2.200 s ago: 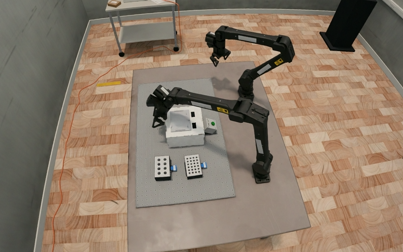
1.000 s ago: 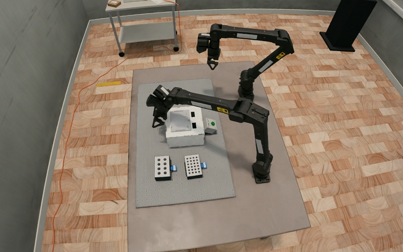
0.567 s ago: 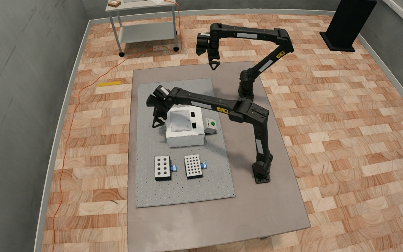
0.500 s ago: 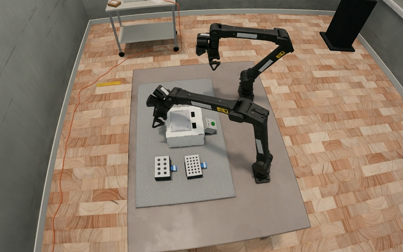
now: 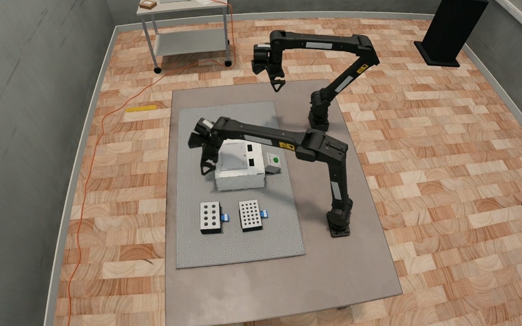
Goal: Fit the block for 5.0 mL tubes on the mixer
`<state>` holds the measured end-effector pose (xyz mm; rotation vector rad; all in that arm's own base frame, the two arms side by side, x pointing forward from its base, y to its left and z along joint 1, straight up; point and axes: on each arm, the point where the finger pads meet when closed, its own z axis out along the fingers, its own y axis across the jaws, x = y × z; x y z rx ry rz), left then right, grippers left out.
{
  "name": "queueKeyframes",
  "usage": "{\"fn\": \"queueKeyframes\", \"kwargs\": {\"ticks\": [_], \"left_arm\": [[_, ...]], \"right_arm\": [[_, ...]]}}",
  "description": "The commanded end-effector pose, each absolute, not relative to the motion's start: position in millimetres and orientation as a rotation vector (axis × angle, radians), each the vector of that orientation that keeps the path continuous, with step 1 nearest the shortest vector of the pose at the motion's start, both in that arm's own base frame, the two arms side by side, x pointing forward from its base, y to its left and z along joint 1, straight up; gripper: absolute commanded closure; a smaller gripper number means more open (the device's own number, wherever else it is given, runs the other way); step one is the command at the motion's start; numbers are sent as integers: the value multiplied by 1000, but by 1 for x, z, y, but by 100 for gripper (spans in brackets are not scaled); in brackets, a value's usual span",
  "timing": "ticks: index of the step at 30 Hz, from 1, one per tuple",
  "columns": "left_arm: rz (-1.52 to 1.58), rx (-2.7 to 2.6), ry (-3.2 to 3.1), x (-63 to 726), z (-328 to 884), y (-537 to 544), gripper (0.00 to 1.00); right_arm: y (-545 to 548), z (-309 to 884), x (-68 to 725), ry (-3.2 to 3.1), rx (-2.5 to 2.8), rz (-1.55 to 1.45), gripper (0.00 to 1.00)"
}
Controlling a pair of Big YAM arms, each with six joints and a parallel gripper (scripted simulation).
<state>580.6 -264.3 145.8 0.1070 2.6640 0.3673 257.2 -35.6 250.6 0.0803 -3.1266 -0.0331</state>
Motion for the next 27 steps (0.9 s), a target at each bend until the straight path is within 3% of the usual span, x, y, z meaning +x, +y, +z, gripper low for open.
{"fn": "queueKeyframes", "kwargs": {"ticks": [1,27], "left_arm": [[310,88,2609,602,197,-264,0],[314,72,2803,559,213,-141,0]], "right_arm": [[-36,269,267,-3157,43,-18,0],[-43,266,263,-3184,-56,-22,0]]}}
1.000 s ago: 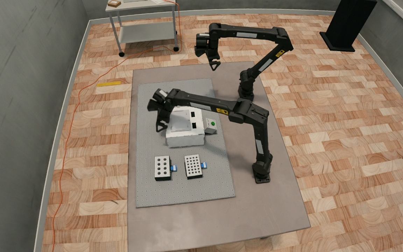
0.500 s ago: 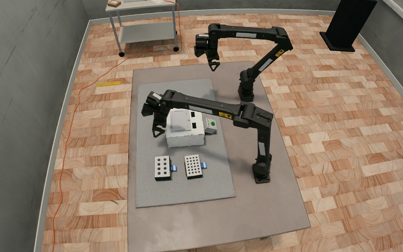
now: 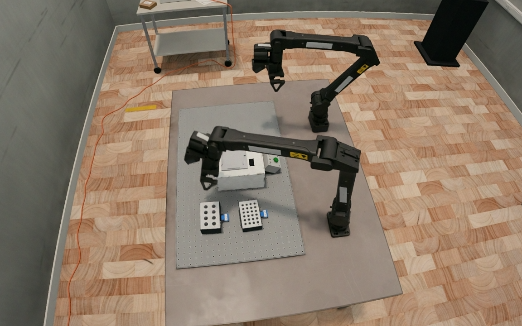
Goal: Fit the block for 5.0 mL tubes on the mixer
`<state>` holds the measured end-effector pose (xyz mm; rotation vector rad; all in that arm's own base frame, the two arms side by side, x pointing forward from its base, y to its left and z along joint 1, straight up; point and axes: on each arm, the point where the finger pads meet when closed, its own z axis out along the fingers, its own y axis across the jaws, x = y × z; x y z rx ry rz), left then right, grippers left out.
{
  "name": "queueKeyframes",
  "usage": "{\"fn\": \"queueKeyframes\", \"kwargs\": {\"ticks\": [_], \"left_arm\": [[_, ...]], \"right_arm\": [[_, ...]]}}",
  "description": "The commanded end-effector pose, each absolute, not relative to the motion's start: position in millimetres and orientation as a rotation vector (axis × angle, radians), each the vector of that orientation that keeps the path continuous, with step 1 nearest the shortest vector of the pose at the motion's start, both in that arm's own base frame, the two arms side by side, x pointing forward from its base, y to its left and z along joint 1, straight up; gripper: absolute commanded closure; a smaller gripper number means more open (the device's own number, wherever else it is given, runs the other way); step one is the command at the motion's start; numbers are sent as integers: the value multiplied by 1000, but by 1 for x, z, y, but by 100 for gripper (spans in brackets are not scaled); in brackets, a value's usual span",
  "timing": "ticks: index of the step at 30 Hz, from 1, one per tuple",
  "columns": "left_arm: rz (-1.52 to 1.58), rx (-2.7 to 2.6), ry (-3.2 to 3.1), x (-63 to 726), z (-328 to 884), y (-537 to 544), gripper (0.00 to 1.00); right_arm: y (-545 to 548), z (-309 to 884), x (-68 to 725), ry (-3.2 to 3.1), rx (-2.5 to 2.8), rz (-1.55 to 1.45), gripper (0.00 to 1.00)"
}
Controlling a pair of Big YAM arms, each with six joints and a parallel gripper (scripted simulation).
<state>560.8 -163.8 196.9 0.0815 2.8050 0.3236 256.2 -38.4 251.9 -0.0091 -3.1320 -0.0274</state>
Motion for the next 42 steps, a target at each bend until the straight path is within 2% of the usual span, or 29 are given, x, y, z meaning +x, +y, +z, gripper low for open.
{"fn": "queueKeyframes", "kwargs": {"ticks": [1,32,42], "left_arm": [[309,67,2831,556,216,-136,0],[218,22,2986,477,248,-31,0],[94,-17,3130,449,250,-15,0]], "right_arm": [[-43,266,263,-3184,-62,-22,0],[-39,255,259,-3160,-30,-27,0],[-36,256,261,-3163,-11,-26,0]]}}
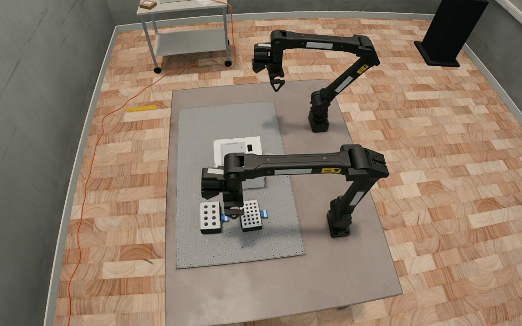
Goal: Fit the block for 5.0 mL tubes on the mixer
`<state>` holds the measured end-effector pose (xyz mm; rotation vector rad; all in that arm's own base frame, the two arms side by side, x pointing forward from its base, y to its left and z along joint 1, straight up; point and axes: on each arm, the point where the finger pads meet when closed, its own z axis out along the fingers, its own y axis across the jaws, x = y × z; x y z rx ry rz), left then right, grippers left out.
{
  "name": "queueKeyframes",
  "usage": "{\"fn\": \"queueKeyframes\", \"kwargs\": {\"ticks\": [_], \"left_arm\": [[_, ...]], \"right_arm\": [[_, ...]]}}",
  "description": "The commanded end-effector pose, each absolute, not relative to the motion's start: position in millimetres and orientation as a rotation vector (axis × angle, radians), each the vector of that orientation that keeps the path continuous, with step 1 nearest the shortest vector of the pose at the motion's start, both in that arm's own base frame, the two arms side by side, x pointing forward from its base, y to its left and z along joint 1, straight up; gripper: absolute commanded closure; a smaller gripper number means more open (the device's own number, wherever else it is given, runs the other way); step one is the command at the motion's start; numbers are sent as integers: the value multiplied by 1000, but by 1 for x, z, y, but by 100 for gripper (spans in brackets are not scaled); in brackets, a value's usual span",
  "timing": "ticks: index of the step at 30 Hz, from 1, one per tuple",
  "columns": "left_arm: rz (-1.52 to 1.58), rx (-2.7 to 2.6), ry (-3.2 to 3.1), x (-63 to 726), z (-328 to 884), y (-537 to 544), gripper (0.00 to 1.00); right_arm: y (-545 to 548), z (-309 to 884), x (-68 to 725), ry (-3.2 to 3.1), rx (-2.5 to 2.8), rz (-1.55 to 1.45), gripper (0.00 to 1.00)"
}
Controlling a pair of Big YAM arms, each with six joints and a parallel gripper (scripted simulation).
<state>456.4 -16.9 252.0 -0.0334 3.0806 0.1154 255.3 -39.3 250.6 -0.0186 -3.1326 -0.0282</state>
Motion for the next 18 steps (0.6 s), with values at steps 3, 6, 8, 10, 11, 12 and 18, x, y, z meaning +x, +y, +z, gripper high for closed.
{"fn": "queueKeyframes", "kwargs": {"ticks": [3,6,8,10,11,12,18], "left_arm": [[70,-51,3148,436,257,0,0],[78,-47,3125,420,263,10,0],[79,-36,3114,412,267,14,0],[38,-40,3133,403,271,16,0],[6,-52,3151,399,273,18,0],[-19,-67,3171,396,273,21,0],[-15,-67,3184,384,267,27,0]], "right_arm": [[-36,261,264,-3175,-6,-23,0],[-36,266,266,-3186,-6,-21,0],[-37,269,268,-3194,-6,-19,0],[-37,272,270,-3201,-6,-17,0],[-37,273,270,-3205,-6,-16,0],[-37,274,271,-3206,-6,-16,0],[-37,274,271,-3206,-7,-16,0]]}}
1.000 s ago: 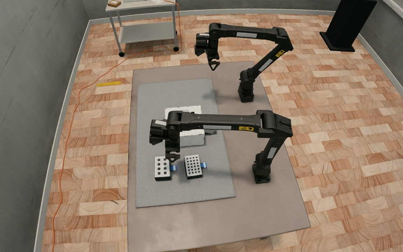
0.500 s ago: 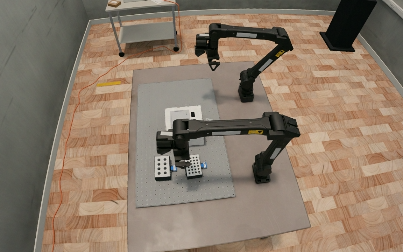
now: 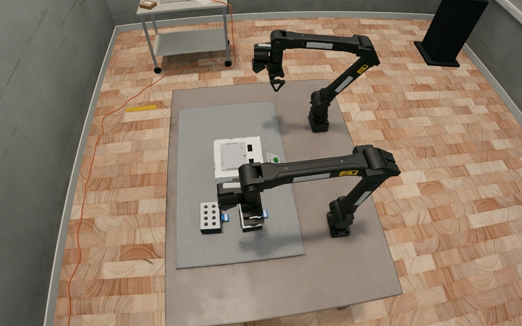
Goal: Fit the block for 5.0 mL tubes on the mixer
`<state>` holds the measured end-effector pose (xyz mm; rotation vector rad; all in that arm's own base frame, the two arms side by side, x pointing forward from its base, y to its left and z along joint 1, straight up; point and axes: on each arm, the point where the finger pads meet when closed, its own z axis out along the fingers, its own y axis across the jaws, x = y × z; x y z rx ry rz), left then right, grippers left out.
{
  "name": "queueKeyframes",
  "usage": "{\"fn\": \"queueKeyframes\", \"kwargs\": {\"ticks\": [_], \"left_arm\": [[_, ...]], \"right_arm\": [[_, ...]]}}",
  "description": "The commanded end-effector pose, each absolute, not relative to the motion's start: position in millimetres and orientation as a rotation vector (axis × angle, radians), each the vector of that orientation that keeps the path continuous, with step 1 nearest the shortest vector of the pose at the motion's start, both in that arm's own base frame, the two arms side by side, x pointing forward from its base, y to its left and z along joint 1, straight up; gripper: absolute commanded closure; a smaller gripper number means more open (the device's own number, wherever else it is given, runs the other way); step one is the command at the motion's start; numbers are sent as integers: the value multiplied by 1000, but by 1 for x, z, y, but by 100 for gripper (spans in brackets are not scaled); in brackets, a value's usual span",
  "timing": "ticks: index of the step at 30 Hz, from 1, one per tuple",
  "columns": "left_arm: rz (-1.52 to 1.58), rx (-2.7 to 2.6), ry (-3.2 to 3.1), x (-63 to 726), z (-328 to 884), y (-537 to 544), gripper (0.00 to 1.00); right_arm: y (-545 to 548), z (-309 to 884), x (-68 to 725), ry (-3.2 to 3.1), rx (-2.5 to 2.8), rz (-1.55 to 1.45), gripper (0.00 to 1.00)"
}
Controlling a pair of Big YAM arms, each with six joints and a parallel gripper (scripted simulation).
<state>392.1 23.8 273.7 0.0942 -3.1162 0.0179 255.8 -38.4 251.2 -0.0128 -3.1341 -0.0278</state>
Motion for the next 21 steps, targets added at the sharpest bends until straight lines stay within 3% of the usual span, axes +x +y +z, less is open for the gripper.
{"fn": "queueKeyframes", "kwargs": {"ticks": [1,21], "left_arm": [[13,63,-3103,377,269,30,0],[1,77,-3109,350,281,45,0]], "right_arm": [[-37,273,271,-3205,-7,-16,0],[-36,252,259,-3149,-8,-28,0]]}}
